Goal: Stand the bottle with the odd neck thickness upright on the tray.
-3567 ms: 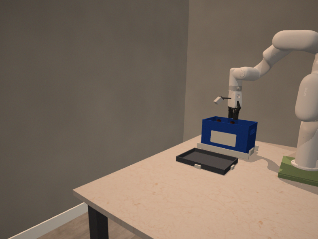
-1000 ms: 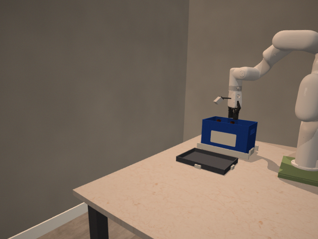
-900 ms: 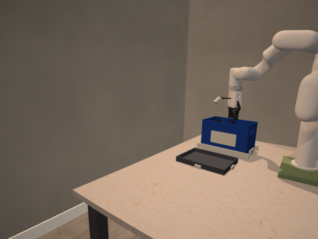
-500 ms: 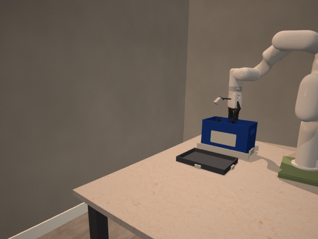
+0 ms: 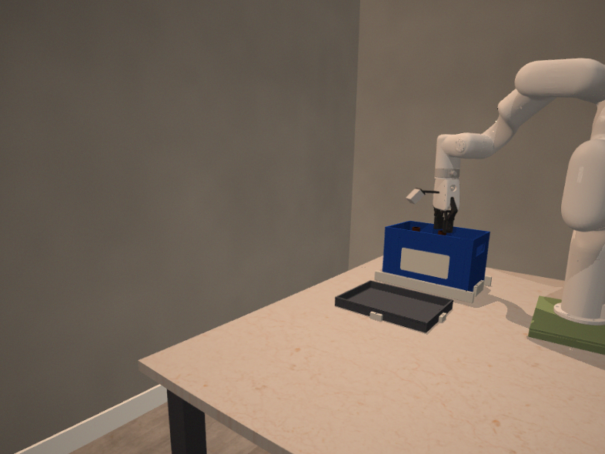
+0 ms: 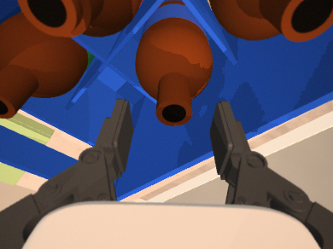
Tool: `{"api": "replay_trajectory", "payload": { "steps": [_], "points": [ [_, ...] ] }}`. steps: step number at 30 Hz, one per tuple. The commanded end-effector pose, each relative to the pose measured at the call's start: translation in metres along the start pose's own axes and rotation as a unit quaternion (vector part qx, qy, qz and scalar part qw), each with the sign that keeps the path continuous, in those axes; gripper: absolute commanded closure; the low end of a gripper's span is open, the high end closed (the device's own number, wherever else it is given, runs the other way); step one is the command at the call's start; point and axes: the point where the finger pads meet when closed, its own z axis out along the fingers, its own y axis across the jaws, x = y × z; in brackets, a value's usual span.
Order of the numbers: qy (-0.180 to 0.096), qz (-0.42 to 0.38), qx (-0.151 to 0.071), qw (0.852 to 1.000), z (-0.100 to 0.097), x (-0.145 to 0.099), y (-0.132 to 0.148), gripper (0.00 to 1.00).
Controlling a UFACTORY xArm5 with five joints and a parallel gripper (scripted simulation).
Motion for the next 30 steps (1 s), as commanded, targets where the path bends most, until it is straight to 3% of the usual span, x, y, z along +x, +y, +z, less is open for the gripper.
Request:
{"api": "replay_trajectory", "payload": {
  "steps": [1,30],
  "points": [
    [0.001,0.000,-0.002,1.000,0.003,0.001,0.001,0.35],
    [0.001,0.000,-0.002,1.000,0.022,0.001,0.001,0.35]
  ]
}}
